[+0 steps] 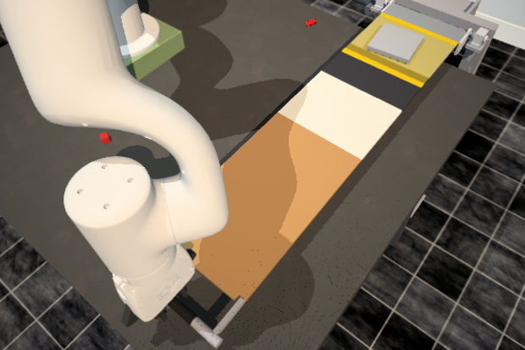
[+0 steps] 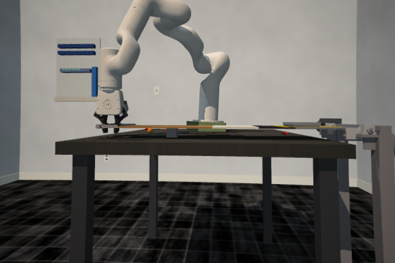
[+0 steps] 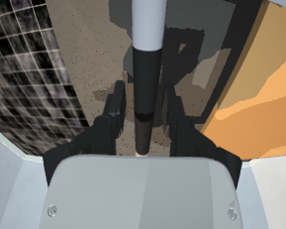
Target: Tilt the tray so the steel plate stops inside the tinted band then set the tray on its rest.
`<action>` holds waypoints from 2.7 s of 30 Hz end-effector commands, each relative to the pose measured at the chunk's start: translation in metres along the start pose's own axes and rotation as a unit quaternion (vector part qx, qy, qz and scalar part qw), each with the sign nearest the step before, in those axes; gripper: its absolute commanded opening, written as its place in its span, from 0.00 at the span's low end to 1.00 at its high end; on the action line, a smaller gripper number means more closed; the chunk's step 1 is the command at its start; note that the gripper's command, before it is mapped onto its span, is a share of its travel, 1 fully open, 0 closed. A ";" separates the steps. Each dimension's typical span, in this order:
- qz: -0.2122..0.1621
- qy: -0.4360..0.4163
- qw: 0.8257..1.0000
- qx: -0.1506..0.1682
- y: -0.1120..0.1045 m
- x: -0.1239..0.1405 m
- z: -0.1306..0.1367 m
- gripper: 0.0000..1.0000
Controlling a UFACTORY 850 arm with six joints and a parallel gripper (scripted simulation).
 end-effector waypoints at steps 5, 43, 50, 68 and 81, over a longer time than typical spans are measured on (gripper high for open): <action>-0.001 0.000 1.000 -0.001 -0.001 0.001 0.000 0.40; -0.001 0.000 1.000 -0.001 -0.085 0.001 0.000 0.40; -0.001 0.000 1.000 -0.001 -0.111 0.001 0.000 0.40; -0.001 0.000 1.000 -0.001 -0.121 0.000 0.000 1.00; -0.001 0.000 1.000 -0.001 -0.121 0.000 0.000 1.00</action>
Point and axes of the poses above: the point where the finger pads meet when closed, its own y axis out along the fingers, its own z axis across the jaws, x = y × z, the point moved 9 cm from there along -y, back along the fingers, and after that the axes turned 3 degrees about y, right-handed, at the moved point
